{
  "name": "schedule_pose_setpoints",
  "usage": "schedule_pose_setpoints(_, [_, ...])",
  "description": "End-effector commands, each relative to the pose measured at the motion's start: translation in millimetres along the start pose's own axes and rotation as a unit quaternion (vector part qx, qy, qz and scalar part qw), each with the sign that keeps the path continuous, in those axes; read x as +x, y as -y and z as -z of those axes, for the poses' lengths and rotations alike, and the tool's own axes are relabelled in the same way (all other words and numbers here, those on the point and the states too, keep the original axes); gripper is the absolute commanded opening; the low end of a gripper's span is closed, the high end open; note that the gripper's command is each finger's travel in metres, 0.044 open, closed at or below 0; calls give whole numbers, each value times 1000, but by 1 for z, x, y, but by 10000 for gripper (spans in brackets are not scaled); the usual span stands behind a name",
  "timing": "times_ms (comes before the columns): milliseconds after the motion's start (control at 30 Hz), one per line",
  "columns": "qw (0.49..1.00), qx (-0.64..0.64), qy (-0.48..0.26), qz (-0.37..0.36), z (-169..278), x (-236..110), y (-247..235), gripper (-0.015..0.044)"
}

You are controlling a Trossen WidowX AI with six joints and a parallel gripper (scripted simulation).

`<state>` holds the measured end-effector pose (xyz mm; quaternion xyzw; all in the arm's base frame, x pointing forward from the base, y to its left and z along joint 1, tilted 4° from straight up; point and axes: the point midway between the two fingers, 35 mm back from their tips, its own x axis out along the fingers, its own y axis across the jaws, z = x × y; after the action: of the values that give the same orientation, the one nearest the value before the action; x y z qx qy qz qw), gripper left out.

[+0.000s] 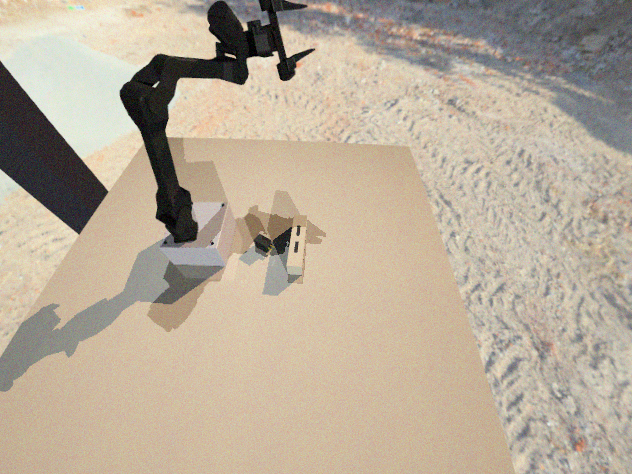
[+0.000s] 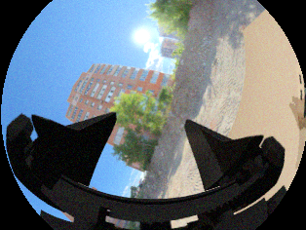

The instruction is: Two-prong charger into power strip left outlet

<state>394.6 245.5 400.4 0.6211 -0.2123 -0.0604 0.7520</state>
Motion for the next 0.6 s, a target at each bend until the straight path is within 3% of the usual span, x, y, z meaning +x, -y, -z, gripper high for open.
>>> schedule_pose_setpoints(0, [1000, -3, -1, 0, 0, 1, 1, 426])
schedule_pose_setpoints(567, [962, -254, -88, 49, -6, 52, 98, 440])
